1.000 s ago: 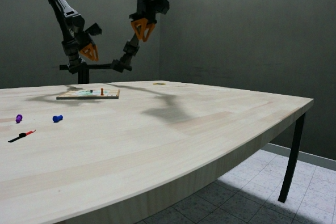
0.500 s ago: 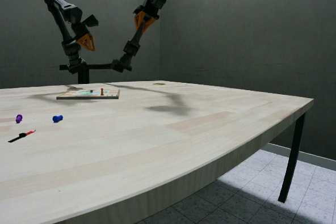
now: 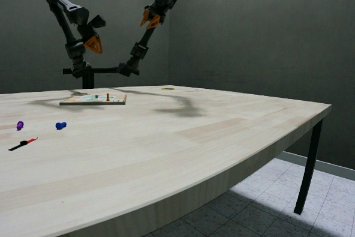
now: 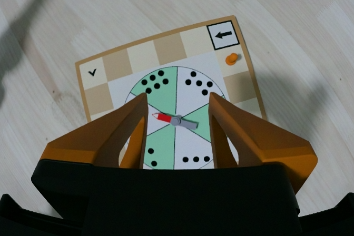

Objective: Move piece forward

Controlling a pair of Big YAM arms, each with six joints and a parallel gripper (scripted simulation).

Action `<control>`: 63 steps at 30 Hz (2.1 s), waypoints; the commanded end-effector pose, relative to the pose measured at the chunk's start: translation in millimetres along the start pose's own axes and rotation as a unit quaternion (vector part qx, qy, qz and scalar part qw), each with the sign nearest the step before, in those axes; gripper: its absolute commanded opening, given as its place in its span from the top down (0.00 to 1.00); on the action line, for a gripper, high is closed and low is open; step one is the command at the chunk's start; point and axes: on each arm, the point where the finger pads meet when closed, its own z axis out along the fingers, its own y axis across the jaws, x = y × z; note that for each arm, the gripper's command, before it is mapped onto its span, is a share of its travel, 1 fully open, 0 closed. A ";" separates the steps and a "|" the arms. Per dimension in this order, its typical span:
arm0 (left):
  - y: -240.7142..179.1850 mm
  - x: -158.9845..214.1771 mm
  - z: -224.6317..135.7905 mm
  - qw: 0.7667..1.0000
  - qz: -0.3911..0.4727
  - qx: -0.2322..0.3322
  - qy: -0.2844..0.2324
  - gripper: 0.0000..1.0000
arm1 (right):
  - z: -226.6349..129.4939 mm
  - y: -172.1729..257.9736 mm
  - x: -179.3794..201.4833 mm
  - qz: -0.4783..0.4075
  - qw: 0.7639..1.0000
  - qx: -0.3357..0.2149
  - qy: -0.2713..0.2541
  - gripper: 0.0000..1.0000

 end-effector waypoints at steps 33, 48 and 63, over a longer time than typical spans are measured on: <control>-67.2 129.4 -69.7 0.889 0.386 0.131 -0.207 0.70 | 170.0 -92.0 32.1 0.386 0.867 0.151 0.277 0.61; -1.0 127.6 -21.6 0.942 0.290 0.057 -0.162 0.70 | 188.0 -85.9 49.3 0.374 0.869 0.145 0.291 0.61; 31.8 126.7 6.8 0.961 0.217 0.051 -0.166 0.70 | 207.2 -99.1 48.8 0.371 0.873 0.146 0.281 0.68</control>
